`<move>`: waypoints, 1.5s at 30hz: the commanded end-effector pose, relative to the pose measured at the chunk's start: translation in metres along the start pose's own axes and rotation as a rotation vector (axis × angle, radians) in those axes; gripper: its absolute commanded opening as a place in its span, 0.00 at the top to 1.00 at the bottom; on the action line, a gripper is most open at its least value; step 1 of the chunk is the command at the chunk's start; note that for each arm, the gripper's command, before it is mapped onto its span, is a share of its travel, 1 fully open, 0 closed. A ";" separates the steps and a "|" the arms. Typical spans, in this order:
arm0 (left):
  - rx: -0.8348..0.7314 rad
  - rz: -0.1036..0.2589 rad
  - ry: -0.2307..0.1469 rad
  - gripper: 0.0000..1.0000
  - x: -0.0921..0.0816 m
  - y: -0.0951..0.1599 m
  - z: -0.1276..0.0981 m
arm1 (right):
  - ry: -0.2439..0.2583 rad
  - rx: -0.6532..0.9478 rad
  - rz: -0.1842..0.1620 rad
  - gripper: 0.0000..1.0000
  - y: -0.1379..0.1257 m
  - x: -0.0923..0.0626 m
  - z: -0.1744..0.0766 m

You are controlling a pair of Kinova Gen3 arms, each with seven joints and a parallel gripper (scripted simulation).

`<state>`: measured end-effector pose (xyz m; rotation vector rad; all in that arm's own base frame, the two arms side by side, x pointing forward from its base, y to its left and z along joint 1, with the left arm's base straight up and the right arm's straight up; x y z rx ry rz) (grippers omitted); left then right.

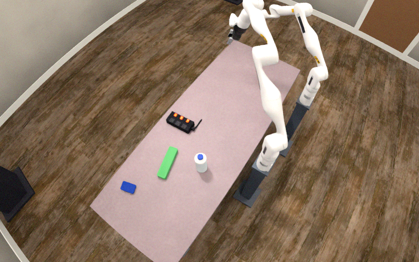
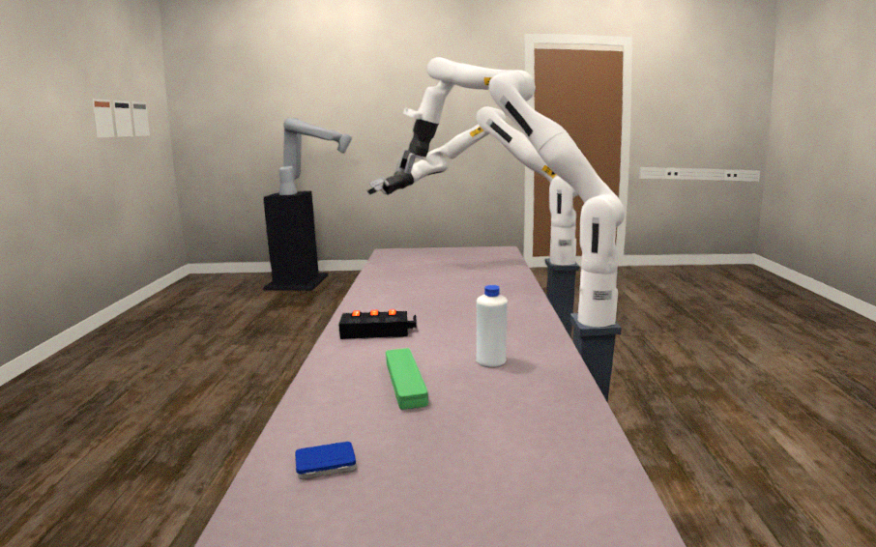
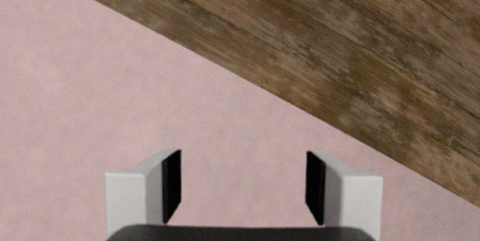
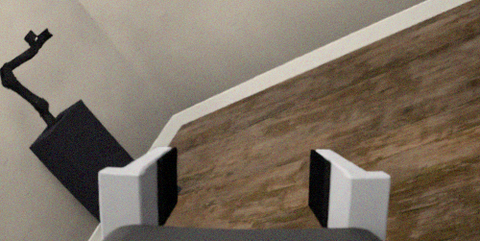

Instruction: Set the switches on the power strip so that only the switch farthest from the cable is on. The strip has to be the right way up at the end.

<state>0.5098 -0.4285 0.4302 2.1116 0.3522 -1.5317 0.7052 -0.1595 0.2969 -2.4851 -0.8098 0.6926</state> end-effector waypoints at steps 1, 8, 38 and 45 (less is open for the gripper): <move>-0.001 0.003 0.001 0.00 -0.001 0.000 0.000 | 0.001 -0.005 0.001 0.00 -0.001 -0.001 -0.001; -0.001 0.003 0.001 0.00 -0.001 0.000 0.000 | -0.009 -0.030 0.012 0.00 0.002 -0.008 0.001; -0.001 0.003 0.001 0.00 -0.001 0.000 0.000 | -0.278 -0.522 0.196 0.00 0.050 -0.159 0.073; -0.001 0.003 0.001 0.00 -0.001 0.000 0.000 | -0.441 -0.720 0.237 0.00 0.061 -0.234 0.115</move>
Point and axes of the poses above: on each arm, the point where the finger pads meet when closed, its own x axis out along the fingers, its own y axis across the jaws, z = x × y, the point moved 5 cm from there along -x, back along the fingers, and after that the axes turned 5 degrees about -x, right-handed, at the moved point
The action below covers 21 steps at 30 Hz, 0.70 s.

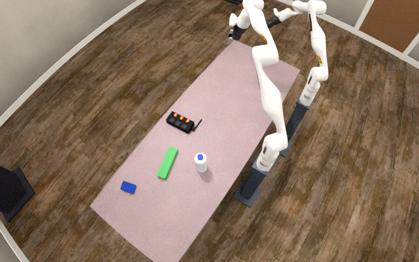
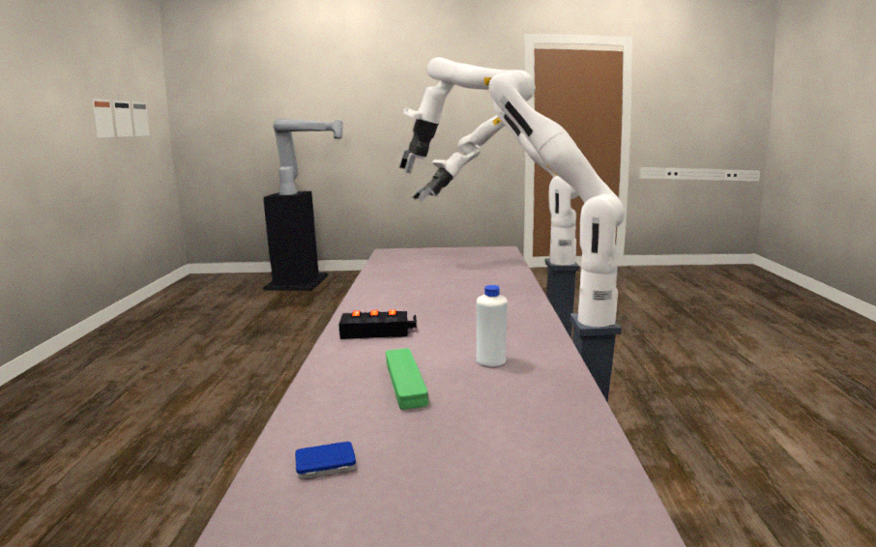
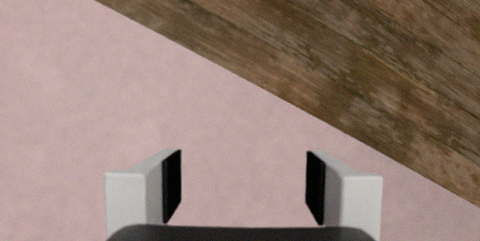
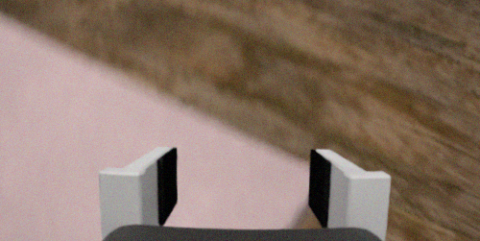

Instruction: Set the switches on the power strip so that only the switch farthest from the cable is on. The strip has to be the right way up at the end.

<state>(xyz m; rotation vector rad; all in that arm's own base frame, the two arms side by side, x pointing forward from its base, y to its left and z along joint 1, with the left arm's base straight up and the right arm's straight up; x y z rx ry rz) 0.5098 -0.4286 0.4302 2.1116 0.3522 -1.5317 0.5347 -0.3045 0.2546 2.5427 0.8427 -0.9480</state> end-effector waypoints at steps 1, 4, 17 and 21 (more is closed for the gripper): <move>-0.001 0.003 0.001 0.00 -0.001 0.000 0.000 | -0.063 -0.102 0.021 0.00 -0.006 -0.026 0.030; -0.001 0.003 0.001 0.00 -0.001 0.000 0.000 | -0.110 -0.163 0.022 0.00 -0.011 -0.043 0.051; -0.001 0.003 0.001 0.00 -0.001 0.000 0.000 | -0.385 -0.496 -0.051 0.00 -0.061 -0.150 0.170; -0.001 0.003 0.001 0.00 -0.001 0.000 0.000 | -0.427 -0.545 -0.076 0.00 -0.073 -0.168 0.188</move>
Point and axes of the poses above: on each arm, the point where the finger pads meet when closed, its own x axis out along the fingers, its own y axis across the jaws, z = x × y, the point moved 5 cm from there along -x, back along the fingers, and after that the axes turned 5 degrees about -x, right-handed, at the moved point
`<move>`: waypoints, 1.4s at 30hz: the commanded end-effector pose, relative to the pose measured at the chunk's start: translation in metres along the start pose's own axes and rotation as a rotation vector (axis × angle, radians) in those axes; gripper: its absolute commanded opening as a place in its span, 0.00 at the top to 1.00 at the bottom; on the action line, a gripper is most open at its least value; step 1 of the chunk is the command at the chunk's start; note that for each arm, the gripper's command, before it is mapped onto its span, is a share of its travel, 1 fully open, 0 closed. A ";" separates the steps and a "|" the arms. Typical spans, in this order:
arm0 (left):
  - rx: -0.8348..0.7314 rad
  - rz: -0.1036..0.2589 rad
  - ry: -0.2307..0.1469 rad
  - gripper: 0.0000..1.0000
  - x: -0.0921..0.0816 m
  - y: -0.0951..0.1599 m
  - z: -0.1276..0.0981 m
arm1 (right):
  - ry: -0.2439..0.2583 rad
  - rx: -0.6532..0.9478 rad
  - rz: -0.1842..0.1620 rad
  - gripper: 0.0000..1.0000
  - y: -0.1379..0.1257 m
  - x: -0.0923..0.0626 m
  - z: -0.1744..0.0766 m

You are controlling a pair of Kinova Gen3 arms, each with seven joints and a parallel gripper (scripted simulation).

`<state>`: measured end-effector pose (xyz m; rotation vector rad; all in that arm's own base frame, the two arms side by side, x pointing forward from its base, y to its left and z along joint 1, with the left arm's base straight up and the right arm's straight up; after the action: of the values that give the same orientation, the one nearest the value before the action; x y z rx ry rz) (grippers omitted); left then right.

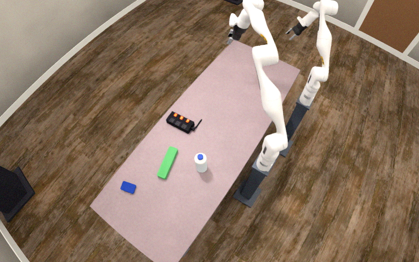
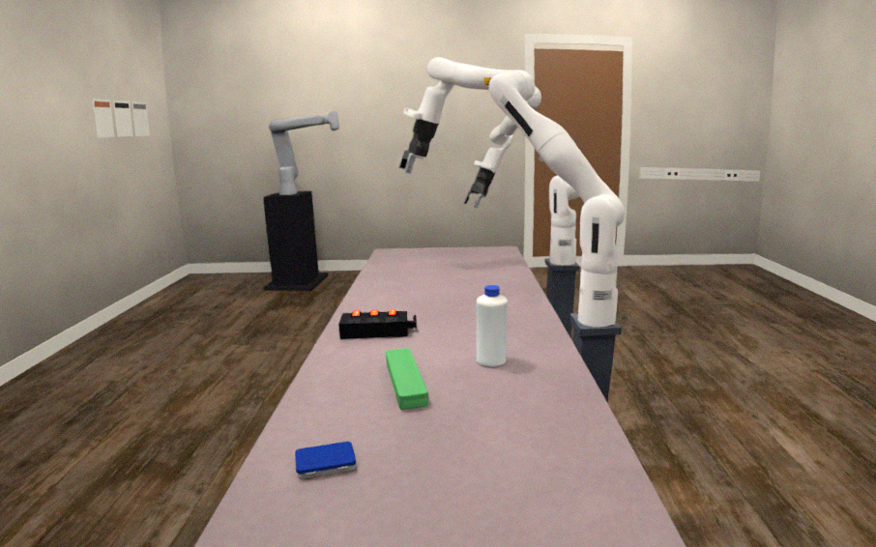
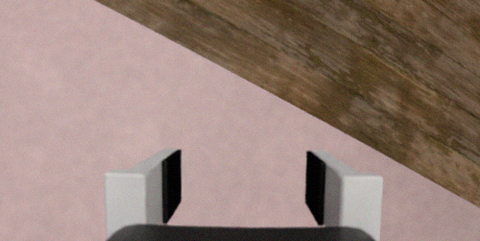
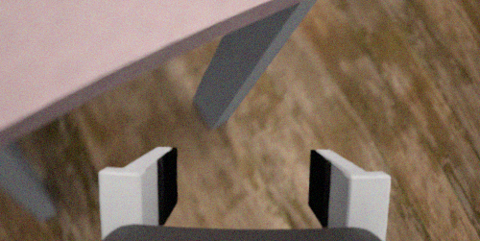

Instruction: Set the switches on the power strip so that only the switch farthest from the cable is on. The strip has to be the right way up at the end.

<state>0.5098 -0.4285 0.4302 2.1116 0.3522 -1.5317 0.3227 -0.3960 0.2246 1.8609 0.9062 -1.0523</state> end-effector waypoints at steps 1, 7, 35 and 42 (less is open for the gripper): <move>-0.001 0.003 0.001 0.00 -0.001 0.000 0.000 | -0.061 -0.085 -0.023 0.00 -0.032 -0.017 0.025; -0.001 0.003 0.001 0.00 -0.001 0.000 0.000 | -0.147 -0.223 -0.108 0.00 -0.092 -0.048 0.062; -0.001 0.003 0.001 0.00 -0.001 0.000 0.000 | -0.258 -0.515 -0.369 0.00 -0.239 -0.127 0.121; -0.001 0.003 0.001 0.00 -0.001 0.000 0.000 | -0.260 -0.528 -0.384 0.00 -0.246 -0.132 0.122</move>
<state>0.5098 -0.4286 0.4302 2.1116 0.3522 -1.5317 0.0205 -0.4245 0.2294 1.1177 1.2665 -1.1117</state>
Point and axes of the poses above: on each arm, the point where the finger pads meet when closed, its own x axis out along the fingers, its own y axis across the jaws, z = x × y, the point moved 5 cm from there along -x, back along the fingers, and after that the axes turned 5 degrees about -x, right-handed, at the moved point
